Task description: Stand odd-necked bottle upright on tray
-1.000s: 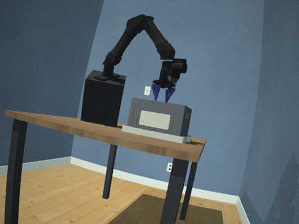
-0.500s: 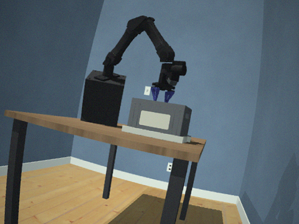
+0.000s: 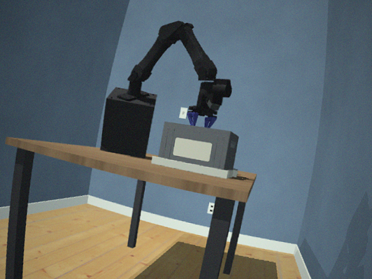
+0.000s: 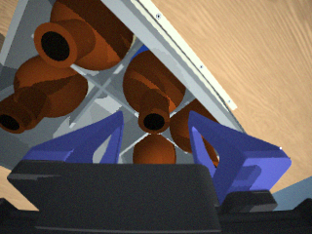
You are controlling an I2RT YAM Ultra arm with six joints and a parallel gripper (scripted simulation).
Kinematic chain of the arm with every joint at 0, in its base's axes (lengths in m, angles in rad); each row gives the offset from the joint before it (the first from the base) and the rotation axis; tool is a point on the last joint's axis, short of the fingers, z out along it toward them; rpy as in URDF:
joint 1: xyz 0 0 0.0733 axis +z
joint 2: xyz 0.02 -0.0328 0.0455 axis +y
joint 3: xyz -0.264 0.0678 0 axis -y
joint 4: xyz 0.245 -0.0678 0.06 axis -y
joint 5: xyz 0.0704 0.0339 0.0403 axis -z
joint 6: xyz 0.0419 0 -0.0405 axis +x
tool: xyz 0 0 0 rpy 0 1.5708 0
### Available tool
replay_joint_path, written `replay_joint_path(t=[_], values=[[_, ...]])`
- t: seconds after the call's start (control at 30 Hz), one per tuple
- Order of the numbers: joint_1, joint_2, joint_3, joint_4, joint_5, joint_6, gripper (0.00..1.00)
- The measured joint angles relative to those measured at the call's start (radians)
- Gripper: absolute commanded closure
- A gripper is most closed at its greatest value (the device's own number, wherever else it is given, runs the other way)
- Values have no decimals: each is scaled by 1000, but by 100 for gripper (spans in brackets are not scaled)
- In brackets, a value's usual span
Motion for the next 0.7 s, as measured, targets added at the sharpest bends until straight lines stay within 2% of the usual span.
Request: replay_joint_path(t=[0.7], values=[[-7, 27, 0, 31, -4, -10, 39]])
